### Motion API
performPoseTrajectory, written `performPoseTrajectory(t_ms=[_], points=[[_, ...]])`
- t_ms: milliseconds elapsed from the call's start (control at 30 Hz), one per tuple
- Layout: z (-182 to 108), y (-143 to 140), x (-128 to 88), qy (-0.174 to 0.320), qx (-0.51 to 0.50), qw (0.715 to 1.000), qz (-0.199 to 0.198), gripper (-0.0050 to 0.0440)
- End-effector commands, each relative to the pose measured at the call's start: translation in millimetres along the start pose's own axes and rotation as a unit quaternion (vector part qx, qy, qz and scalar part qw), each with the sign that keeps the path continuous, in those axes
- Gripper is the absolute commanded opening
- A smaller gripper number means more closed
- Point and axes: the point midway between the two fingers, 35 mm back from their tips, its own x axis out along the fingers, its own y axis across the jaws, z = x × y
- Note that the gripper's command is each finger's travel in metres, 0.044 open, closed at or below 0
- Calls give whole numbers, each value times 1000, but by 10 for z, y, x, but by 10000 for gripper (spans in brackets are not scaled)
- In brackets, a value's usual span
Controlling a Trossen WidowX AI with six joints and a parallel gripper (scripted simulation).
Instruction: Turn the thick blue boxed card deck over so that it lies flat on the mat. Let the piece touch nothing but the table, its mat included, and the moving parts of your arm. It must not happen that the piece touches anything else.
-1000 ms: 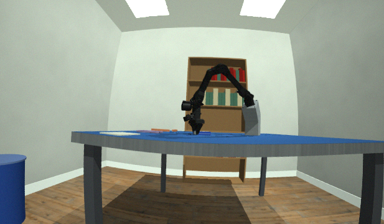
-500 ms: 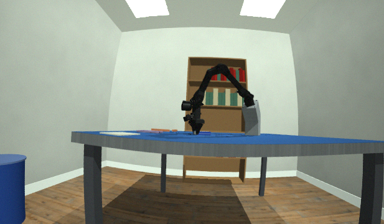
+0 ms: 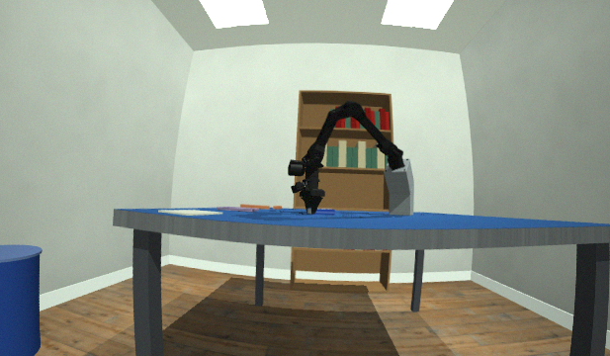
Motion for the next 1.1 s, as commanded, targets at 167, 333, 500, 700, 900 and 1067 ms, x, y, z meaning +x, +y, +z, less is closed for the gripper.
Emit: performPoseTrajectory(t_ms=[167,333,500,700,900,1067], points=[[65,20,-28,-8,-3,1000,-3,363],[65,20,-28,-8,-3,1000,-3,363],[65,20,-28,-8,-3,1000,-3,363],[64,20,-29,-8,-3,1000,-3,363],[79,39,-102,-44,-5,999,-3,363],[69,32,-125,-71,-4,997,-2,363]])
